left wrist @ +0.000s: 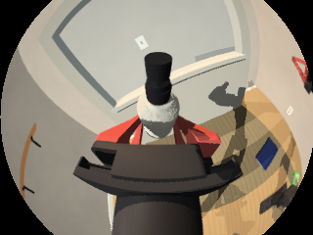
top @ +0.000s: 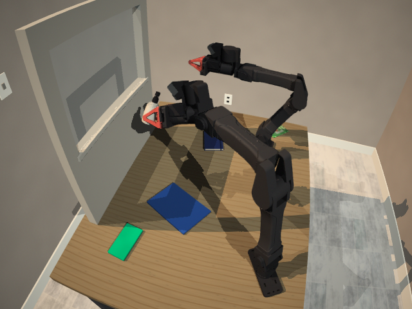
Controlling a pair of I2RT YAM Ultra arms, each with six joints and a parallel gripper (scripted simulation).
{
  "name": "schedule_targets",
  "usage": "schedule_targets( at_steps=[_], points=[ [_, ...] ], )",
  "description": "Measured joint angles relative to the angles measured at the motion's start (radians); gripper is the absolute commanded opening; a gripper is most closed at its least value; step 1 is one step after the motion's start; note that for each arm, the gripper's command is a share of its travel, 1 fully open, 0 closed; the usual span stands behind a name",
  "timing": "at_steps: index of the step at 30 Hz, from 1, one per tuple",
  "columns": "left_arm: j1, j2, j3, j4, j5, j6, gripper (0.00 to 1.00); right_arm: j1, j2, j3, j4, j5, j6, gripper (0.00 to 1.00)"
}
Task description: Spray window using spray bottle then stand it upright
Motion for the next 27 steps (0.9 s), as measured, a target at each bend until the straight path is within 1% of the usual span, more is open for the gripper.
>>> schedule_targets(
  at_steps=[6,12,19,27],
  points=[
    [0.0,0.0,-0.003,0.002,0.0,-0.002,0.0,0.001,-0.005,0.001,0.001,-0.001,0.0,0.0],
    [-0.016,0.026,-0.046,0.008,-0.003,-0.035,0.0,0.001,-0.005,0.0,0.001,-0.001,0.0,0.0],
    [-0.05,0.021,-0.13,0.066,-0.028,-0.148,0.0,0.001,-0.005,0.0,0.001,-0.001,0.0,0.0],
    [-0.106,0.047,-0.264,0.145,-0.056,-0.278,0.0,0.001,-0.005,0.0,0.001,-0.001,0.0,0.0]
  ],
)
